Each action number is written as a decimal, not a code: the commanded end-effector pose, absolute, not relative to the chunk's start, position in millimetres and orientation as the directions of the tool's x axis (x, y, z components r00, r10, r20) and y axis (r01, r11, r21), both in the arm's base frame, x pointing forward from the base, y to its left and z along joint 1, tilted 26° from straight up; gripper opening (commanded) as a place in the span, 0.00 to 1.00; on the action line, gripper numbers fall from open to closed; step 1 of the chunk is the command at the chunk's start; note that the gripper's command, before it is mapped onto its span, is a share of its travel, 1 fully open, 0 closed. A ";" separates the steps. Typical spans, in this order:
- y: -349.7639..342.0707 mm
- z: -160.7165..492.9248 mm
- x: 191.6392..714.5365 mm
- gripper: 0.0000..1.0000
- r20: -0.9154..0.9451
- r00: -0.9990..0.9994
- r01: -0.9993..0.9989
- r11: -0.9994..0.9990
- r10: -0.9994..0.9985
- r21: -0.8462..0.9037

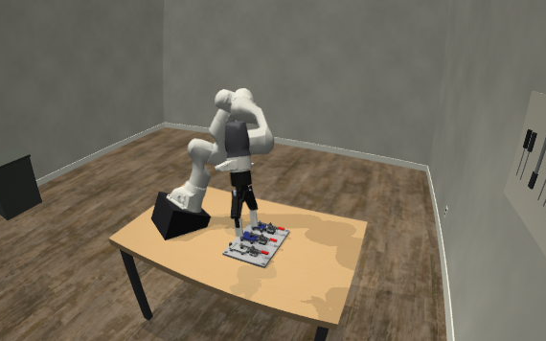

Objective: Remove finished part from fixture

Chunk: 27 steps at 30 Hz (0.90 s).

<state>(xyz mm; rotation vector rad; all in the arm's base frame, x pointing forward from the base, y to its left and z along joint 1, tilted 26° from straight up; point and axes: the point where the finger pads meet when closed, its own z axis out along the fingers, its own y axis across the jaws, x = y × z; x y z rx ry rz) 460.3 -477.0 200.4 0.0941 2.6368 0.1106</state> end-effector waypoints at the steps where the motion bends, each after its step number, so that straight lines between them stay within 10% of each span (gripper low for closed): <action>1: -477.1 200.5 460.3 1.00 -0.477 -0.875 0.047 0.994 0.087 0.096; 27: -187.5 136.4 335.2 1.00 -0.219 -0.968 0.029 0.922 0.122 0.386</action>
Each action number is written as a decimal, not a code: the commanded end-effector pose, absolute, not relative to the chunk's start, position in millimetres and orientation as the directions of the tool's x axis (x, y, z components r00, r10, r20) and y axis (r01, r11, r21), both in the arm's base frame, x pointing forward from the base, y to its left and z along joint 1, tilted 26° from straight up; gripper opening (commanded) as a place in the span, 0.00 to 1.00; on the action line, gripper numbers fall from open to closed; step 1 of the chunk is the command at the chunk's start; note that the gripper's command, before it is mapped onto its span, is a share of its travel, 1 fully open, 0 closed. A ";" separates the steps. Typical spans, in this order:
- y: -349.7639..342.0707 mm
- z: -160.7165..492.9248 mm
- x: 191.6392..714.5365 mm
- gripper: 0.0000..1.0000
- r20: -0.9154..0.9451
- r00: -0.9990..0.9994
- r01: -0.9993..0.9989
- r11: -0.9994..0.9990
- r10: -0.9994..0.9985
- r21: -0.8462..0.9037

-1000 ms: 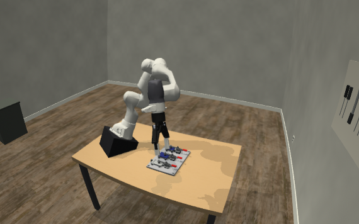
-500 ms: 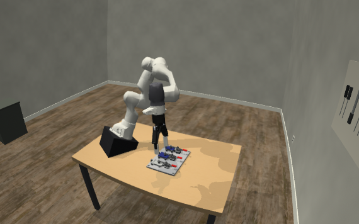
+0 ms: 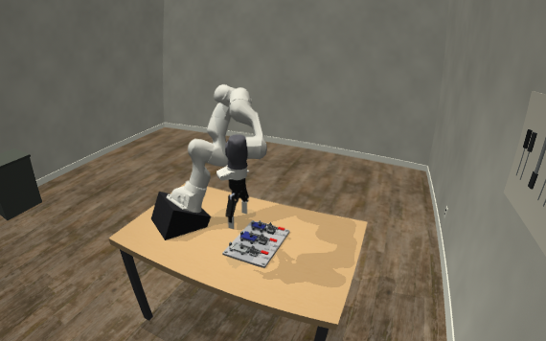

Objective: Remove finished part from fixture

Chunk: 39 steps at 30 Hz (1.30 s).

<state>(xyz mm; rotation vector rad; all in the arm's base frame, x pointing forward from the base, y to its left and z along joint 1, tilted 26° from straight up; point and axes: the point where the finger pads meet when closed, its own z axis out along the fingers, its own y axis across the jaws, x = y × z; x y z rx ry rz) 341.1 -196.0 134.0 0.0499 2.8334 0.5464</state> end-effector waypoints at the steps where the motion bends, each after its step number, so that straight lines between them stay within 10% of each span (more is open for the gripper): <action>1: -187.5 136.4 335.2 1.00 -0.219 -0.968 0.029 0.922 0.122 0.386; 15: -187.5 136.4 335.2 1.00 -0.219 -0.968 0.029 0.922 0.122 0.386; 16: -187.5 136.4 335.2 0.28 -0.219 -0.968 0.029 0.922 0.122 0.386; 39: -187.5 136.4 335.2 0.28 -0.219 -0.968 0.029 0.922 0.122 0.386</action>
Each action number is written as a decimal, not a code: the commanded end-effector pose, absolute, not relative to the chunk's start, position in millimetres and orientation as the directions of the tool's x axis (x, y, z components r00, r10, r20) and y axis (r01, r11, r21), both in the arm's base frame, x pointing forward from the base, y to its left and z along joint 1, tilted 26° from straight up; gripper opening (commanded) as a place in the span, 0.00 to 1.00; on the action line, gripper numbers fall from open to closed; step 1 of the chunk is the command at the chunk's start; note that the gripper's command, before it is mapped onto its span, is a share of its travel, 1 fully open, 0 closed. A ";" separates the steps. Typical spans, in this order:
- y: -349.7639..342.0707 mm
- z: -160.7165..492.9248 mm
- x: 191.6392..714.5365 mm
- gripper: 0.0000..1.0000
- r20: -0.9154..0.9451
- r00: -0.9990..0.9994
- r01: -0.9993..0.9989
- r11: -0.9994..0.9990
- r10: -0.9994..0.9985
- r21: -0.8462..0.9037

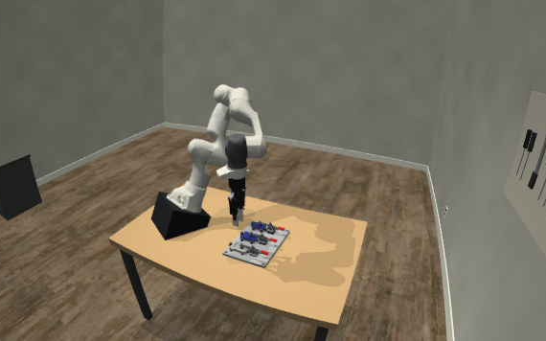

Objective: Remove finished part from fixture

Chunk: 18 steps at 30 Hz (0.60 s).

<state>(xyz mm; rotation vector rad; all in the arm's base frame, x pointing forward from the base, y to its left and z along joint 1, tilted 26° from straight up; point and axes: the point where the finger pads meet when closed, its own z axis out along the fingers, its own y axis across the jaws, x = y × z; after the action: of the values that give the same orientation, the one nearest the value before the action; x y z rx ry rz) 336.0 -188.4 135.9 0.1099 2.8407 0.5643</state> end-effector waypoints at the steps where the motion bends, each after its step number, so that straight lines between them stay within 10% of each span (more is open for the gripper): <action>1: -187.5 136.4 335.2 0.28 -0.219 -0.968 0.029 0.922 0.122 0.386; 18: -182.4 123.8 338.7 0.28 -0.220 -0.968 0.028 0.921 0.122 0.387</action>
<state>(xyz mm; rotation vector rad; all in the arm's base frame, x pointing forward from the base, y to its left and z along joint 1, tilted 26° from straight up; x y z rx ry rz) 336.5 -185.0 131.5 0.1149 2.8412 0.5693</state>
